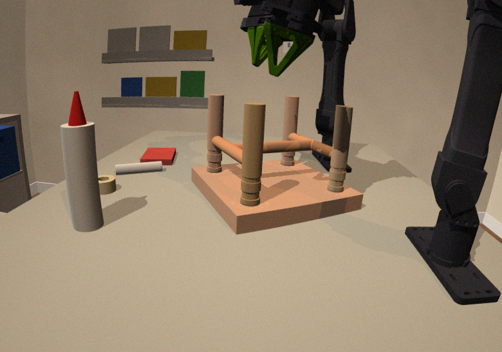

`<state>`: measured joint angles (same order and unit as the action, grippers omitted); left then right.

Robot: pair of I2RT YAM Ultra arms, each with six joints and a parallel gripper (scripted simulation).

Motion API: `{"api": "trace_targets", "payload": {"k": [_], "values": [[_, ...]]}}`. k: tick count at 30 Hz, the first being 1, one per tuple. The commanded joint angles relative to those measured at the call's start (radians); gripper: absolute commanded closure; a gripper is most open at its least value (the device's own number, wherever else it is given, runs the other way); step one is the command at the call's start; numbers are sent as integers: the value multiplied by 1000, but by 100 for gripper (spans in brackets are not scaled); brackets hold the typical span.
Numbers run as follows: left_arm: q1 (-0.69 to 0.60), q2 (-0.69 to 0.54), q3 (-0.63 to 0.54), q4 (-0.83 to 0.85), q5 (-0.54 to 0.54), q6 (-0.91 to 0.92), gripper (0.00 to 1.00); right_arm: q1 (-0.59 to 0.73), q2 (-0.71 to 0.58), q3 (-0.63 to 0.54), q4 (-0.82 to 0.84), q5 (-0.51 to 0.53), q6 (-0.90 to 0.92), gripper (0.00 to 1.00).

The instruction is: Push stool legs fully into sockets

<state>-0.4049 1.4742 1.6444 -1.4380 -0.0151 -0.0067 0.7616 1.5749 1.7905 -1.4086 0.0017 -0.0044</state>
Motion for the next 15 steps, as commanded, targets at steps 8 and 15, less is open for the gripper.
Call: {"api": "trace_targets", "payload": {"k": [8,15], "values": [[24,108,129,-74,18,10,100,283,-138,64,-108,-4,-9,100],[31,160,185,-105,22,11,100,459,-70,20,-148,28,5,100]]}}
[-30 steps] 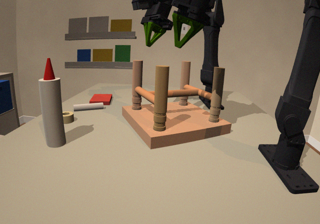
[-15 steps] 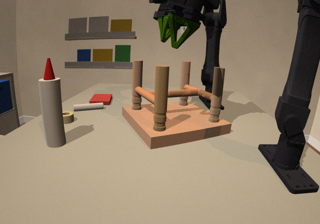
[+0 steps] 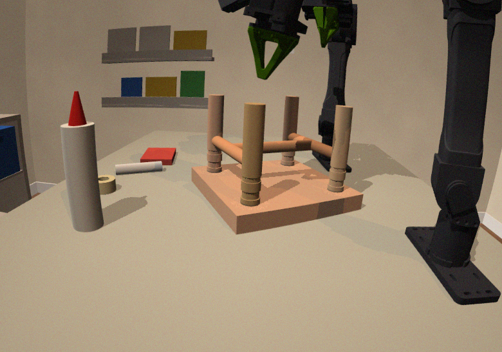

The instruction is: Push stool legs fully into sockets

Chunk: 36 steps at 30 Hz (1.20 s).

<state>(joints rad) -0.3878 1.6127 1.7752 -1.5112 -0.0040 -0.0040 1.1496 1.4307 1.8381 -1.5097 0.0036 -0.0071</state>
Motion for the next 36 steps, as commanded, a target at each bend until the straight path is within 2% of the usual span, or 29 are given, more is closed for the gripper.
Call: {"api": "trace_targets", "payload": {"k": [1,3,10,14,15,17,23,36], "values": [[13,20,60,-37,11,9,100,75,144,-48,-45,36,6,100],[17,41,66,-28,11,9,100,116,127,51,-35,-6,17,100],[17,50,88,-38,11,8,100,164,230,69,-57,-4,3,100],[13,49,68,-34,3,5,100,151,206,55,-58,-9,-1,100],[23,70,67,-24,0,8,100,173,261,21,-58,-13,-2,100],[8,50,53,-13,-1,8,100,170,272,-15,-43,-14,-2,100],[2,23,-7,15,0,8,100,155,223,22,-32,-14,-1,100],[-1,1,-93,80,0,9,100,155,232,23,-33,-12,-1,100]]}}
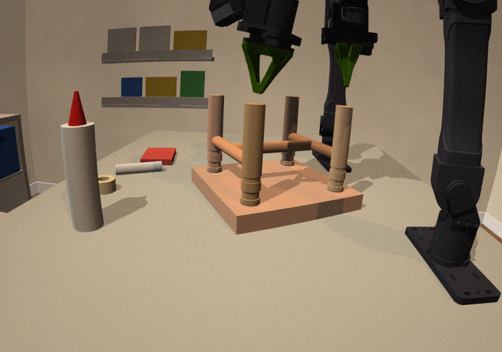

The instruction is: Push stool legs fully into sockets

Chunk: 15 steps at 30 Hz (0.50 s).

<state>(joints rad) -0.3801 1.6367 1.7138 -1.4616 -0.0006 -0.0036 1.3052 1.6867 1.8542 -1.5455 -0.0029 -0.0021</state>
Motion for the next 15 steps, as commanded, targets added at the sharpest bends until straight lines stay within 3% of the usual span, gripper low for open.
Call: {"api": "trace_targets", "payload": {"k": [1,11,15], "values": [[-10,-27,-41,37,-3,8,100,0,-24,7,3,-6,-6,100],[-12,-42,-81,67,-3,8,100,0,-24,7,3,-6,-6,100],[-13,-26,-49,62,-3,8,100,-6,-35,-63,51,-1,-6,100]]}}
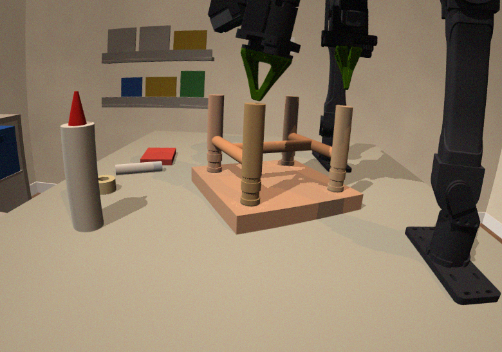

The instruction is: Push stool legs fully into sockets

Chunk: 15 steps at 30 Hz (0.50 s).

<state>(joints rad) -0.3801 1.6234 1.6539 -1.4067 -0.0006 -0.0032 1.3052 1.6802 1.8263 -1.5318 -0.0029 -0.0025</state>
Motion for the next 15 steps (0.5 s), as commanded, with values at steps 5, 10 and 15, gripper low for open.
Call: {"api": "trace_targets", "payload": {"k": [5,10,15], "values": [[-13,-14,32,3,-3,7,100,-14,-43,-84,74,5,-6,100],[-13,-14,32,3,-3,7,100,-7,-58,-131,113,8,-7,100],[-13,-14,32,3,-3,7,100,-9,-72,-158,135,6,-6,100]]}}
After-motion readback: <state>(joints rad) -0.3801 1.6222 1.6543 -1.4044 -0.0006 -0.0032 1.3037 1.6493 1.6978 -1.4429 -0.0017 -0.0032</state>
